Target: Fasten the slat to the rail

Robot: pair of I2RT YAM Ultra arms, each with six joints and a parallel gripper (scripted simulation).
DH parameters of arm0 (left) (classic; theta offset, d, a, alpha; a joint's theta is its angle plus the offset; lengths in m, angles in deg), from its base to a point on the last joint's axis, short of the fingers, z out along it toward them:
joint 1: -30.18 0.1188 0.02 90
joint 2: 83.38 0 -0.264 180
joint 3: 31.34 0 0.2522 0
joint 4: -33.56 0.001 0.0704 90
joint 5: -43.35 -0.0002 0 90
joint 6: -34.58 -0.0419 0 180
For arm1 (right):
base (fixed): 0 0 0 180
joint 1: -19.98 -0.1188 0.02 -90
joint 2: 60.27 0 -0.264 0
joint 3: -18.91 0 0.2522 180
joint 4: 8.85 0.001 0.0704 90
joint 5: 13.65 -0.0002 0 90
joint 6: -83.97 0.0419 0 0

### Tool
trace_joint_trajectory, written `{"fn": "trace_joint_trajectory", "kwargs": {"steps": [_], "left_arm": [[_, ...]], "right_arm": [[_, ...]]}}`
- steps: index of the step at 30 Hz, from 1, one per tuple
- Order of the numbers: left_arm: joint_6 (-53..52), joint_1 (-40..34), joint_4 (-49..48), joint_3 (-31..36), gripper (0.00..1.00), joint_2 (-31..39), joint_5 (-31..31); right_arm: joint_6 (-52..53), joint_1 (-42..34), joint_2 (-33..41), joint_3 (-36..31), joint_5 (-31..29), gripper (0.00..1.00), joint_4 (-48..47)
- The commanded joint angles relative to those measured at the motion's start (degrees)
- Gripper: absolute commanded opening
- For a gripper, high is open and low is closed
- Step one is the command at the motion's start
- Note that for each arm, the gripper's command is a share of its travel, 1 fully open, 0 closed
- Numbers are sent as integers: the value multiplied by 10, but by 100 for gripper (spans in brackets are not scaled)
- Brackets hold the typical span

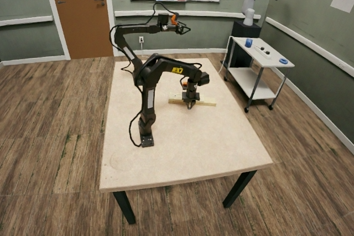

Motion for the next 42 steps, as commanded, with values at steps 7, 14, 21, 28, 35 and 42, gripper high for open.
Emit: {"fn": "trace_joint_trajectory", "kwargs": {"steps": [7,14,21,28,35,42], "left_arm": [[-1,4,-11,-3,100,7,-5],[-1,4,-11,-3,100,7,-5],[-1,4,-11,-3,100,7,-5],[-1,4,-11,-3,100,7,-5],[-1,4,-11,-3,100,7,-5],[-1,4,-11,-3,100,7,-5]], "right_arm": [[-168,-64,-28,50,3,12,18],[-285,-125,-49,77,3,12,23],[-368,-168,-65,96,3,12,26],[-482,-226,-86,123,3,12,32],[-589,-281,-108,148,4,12,37],[-604,-282,-118,156,4,12,43]]}}
